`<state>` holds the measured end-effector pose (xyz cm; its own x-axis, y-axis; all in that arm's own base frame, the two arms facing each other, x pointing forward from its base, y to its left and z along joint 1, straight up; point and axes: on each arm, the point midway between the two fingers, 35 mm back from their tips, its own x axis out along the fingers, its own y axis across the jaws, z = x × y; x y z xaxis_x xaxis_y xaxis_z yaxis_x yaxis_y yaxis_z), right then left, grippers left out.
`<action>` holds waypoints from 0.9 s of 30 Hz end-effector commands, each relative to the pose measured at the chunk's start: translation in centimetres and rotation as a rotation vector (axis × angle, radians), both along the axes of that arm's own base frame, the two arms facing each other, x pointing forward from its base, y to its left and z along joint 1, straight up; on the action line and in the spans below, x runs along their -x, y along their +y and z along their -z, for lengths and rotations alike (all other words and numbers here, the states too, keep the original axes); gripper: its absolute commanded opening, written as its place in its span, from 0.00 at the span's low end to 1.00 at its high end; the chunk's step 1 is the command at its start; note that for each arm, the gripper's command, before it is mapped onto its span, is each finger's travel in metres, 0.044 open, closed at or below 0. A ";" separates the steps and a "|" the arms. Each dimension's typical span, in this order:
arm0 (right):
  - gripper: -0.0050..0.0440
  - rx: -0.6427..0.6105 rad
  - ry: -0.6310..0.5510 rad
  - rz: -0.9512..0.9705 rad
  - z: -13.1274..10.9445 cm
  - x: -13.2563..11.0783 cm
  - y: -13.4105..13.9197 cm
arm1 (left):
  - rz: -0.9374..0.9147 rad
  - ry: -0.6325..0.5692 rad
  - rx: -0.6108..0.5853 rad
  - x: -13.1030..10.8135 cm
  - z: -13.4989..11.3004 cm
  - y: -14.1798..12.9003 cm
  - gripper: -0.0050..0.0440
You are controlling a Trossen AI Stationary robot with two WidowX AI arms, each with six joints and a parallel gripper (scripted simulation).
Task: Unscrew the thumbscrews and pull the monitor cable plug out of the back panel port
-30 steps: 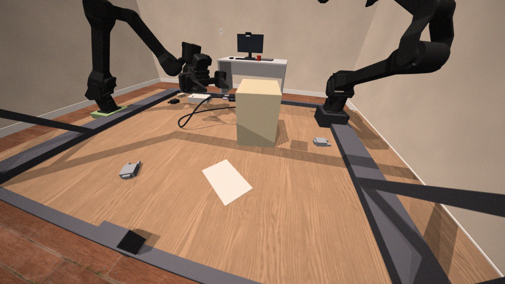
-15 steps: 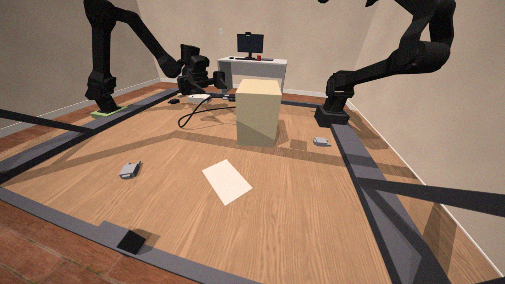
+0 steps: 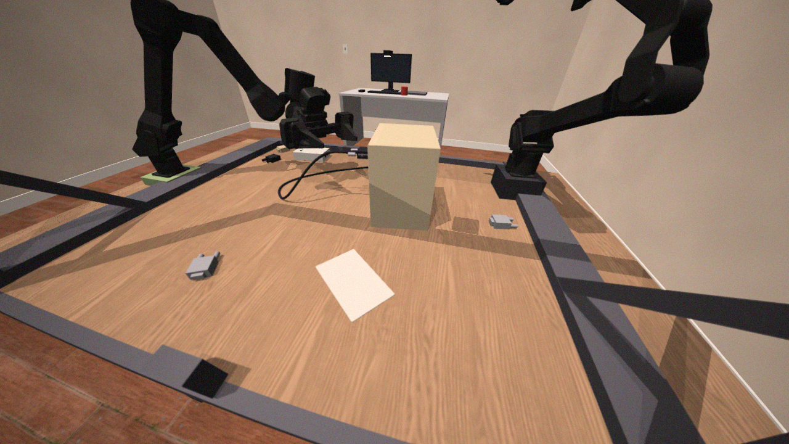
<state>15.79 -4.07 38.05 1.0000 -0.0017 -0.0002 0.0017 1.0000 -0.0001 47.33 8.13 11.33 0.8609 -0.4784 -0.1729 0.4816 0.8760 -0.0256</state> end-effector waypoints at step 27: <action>1.00 0.005 -0.001 -0.002 -0.3 0.0 0.1 | -0.420 0.531 -0.035 -9.5 -5.6 -3.5 1.00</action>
